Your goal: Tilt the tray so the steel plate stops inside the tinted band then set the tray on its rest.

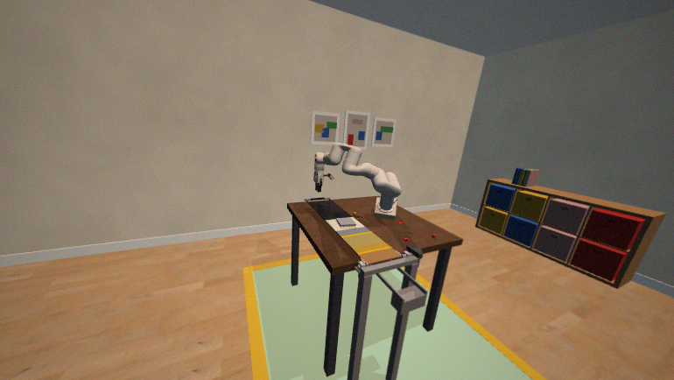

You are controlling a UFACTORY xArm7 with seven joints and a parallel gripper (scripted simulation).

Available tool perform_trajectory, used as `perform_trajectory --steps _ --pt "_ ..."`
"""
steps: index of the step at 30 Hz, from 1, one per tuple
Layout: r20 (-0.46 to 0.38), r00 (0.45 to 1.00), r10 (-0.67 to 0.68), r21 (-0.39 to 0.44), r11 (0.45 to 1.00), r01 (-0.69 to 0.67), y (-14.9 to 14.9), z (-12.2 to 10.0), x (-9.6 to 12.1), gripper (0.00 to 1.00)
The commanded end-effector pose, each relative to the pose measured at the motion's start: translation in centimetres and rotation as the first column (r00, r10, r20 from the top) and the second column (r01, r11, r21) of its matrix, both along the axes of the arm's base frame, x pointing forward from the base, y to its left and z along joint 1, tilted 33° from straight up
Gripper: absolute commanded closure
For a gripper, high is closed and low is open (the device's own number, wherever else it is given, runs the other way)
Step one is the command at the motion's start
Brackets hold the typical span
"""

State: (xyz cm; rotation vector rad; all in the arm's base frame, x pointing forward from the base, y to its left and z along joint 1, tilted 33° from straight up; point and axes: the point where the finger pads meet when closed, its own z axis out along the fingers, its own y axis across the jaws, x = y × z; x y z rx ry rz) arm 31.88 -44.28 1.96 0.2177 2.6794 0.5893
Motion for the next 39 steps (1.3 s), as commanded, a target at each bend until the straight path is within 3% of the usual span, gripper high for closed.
perform_trajectory --steps 1,39 --pt "0.001 1.0 -0.003 -0.004 1.0 0.003 -0.21 0.18 -0.1 0.6" --pt "0.001 1.0 -0.003 -0.004 1.0 0.003 0.16 -0.68 0.32 0.6"
